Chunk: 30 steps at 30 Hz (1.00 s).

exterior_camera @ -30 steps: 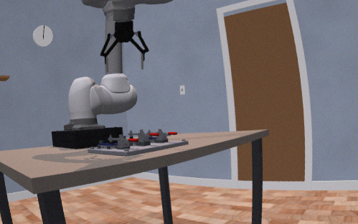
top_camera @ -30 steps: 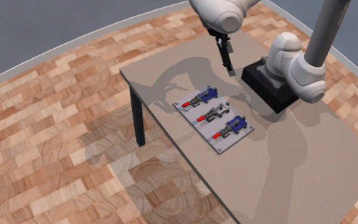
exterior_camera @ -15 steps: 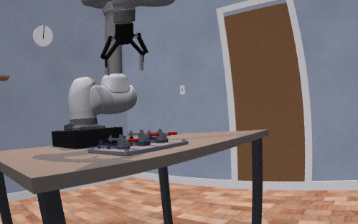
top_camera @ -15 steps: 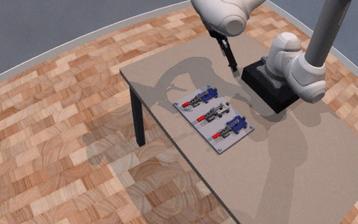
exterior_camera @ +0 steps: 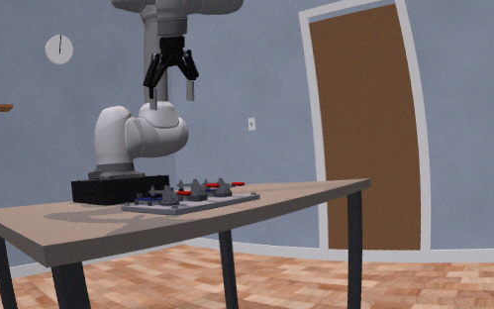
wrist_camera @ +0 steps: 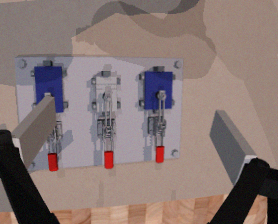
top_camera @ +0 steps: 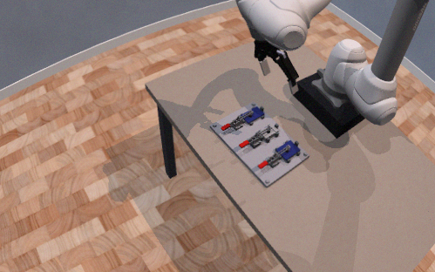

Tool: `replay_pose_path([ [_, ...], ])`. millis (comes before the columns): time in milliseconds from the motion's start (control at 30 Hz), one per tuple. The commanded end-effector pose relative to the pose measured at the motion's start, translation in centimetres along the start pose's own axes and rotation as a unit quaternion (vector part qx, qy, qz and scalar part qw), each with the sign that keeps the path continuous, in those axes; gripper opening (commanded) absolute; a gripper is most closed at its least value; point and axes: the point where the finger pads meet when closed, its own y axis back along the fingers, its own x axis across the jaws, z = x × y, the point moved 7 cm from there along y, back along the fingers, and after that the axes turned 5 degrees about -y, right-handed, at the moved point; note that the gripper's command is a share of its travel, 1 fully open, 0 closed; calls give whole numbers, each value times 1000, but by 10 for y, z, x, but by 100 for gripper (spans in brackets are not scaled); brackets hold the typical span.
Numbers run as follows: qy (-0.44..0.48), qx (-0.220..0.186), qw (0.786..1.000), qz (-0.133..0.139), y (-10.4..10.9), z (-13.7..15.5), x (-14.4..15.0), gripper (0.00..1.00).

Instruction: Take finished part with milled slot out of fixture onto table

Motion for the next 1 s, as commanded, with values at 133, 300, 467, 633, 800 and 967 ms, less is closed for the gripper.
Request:
replay_pose_path([
  [133,45,-4,999,-3,-3,0,0,100],
  [300,136,-11,991,-12,-9,1,0,100],
  [467,186,-14,982,-18,-12,1,0,100],
  [633,186,-14,982,-18,-12,1,0,100],
  [800,267,-18,963,-27,-18,2,0,100],
  [967,335,-20,941,-36,-22,3,0,100],
])
